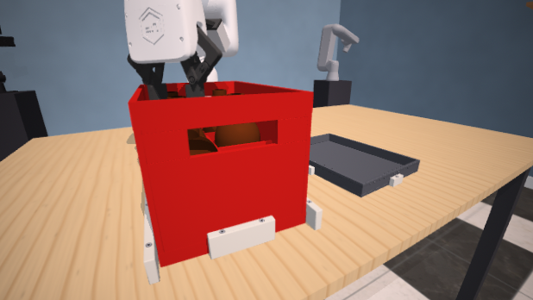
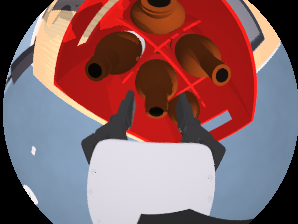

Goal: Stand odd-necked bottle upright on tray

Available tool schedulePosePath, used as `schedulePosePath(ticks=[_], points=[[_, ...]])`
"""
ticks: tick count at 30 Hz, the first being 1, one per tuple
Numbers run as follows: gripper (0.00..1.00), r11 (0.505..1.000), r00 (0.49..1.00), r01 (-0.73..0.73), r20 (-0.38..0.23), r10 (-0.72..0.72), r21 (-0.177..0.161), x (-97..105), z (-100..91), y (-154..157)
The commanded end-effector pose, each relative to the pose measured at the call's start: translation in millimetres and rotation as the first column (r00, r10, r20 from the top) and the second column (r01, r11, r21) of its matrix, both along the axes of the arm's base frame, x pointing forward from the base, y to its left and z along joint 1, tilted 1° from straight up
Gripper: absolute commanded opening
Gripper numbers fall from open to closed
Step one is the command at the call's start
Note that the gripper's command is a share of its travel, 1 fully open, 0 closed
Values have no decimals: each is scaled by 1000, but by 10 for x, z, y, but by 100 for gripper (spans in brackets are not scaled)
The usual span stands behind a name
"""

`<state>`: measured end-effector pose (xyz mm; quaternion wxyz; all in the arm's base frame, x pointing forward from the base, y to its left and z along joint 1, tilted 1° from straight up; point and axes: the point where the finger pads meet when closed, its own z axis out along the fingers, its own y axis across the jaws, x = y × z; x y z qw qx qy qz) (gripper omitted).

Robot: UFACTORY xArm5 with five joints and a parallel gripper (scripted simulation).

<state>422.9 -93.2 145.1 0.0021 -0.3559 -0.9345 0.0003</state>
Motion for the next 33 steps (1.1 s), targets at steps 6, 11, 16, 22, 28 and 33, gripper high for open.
schedulePosePath(ticks=[6, 11, 16, 22, 28, 33], points=[[65, 1000, 1000, 0, 4, 0, -1, 11, 14, -2], [65, 1000, 1000, 0, 4, 0, -1, 11, 14, -2], [65, 1000, 1000, 0, 4, 0, -1, 11, 24, -2], [65, 1000, 1000, 0, 4, 0, -1, 11, 96, 0], [65, 1000, 1000, 0, 4, 0, -1, 11, 189, 2], [65, 1000, 1000, 0, 4, 0, -1, 11, 345, 5]])
